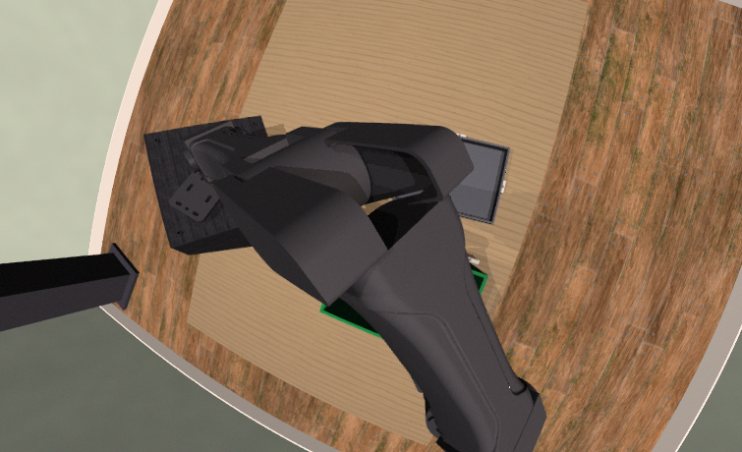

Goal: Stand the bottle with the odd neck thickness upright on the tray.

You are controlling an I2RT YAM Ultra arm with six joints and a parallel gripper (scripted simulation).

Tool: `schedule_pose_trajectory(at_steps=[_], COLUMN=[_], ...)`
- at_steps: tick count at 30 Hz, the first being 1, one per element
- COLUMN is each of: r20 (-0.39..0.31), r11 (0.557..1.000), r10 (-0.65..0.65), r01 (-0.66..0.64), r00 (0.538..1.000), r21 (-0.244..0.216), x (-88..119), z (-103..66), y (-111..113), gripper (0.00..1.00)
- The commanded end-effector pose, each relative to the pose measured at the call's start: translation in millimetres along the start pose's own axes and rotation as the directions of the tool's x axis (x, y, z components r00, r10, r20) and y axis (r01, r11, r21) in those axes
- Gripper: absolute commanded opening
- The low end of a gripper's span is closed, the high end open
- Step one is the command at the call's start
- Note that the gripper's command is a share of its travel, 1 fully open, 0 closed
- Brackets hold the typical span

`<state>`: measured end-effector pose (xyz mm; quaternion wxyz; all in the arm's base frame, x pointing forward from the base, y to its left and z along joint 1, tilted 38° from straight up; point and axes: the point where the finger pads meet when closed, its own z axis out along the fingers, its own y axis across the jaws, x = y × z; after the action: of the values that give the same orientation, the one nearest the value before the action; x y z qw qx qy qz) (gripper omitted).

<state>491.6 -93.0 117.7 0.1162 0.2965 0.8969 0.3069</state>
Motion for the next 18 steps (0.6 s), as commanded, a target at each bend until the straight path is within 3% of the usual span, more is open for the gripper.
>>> schedule_pose_trajectory(at_steps=[1, 18], r20=[0.026, 0.041], r11=[1.0, 1.0], r10=[0.005, -0.002], r01=[-0.005, 0.002], r00=[1.0, 0.999], r21=[0.001, -0.003], x=[-10.5, -14.6], z=[-8.7, -5.2], y=[-4.9, -2.6], gripper=[0.61, 0.61])
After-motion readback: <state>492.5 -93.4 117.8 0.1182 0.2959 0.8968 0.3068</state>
